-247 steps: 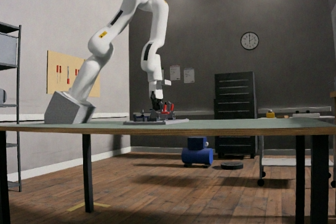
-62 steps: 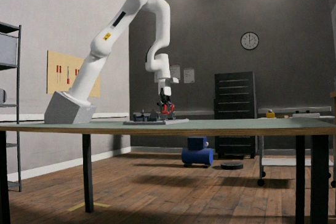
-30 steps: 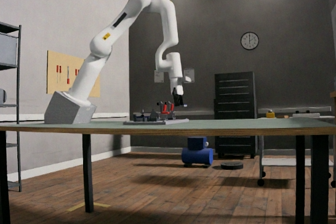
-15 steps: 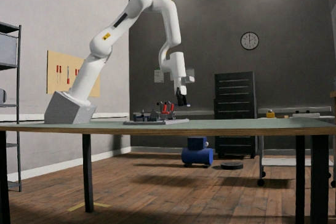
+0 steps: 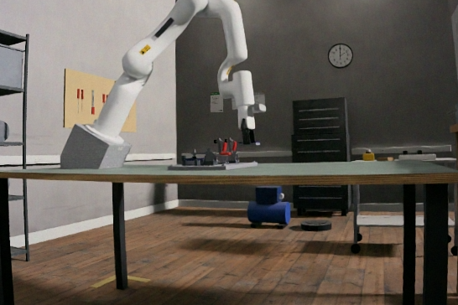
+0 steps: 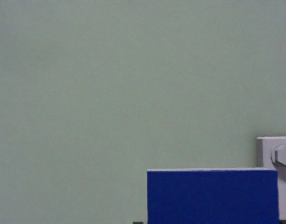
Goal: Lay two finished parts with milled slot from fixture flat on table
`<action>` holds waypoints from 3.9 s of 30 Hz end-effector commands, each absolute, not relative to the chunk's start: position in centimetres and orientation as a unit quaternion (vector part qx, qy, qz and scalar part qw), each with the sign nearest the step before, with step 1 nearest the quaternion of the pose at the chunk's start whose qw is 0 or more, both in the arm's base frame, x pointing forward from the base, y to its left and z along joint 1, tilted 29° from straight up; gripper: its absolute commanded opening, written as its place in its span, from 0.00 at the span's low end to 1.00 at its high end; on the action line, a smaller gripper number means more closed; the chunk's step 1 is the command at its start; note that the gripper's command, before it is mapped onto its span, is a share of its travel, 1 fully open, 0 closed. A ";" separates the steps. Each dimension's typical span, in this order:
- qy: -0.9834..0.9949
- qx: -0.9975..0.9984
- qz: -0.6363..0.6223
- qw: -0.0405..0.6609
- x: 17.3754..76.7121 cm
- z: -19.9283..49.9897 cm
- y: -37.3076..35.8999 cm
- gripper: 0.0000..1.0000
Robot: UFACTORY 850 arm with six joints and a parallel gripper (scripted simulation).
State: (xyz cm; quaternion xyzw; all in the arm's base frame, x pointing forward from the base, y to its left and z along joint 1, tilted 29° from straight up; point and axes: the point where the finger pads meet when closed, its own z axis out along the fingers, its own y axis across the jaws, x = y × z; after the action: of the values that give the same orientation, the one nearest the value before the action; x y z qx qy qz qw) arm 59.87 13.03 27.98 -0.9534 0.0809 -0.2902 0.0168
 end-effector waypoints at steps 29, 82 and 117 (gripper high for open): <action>0.081 -0.953 -0.290 0.017 59.9 28.1 13.0 0.00; 0.081 -0.953 -0.291 0.017 63.6 21.5 13.0 0.00; 0.081 -0.953 -0.291 0.017 63.9 20.9 13.0 0.00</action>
State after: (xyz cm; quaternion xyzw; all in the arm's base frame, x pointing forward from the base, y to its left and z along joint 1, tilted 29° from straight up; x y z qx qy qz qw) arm 63.89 13.02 20.77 -0.9536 0.0809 -0.2896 0.0167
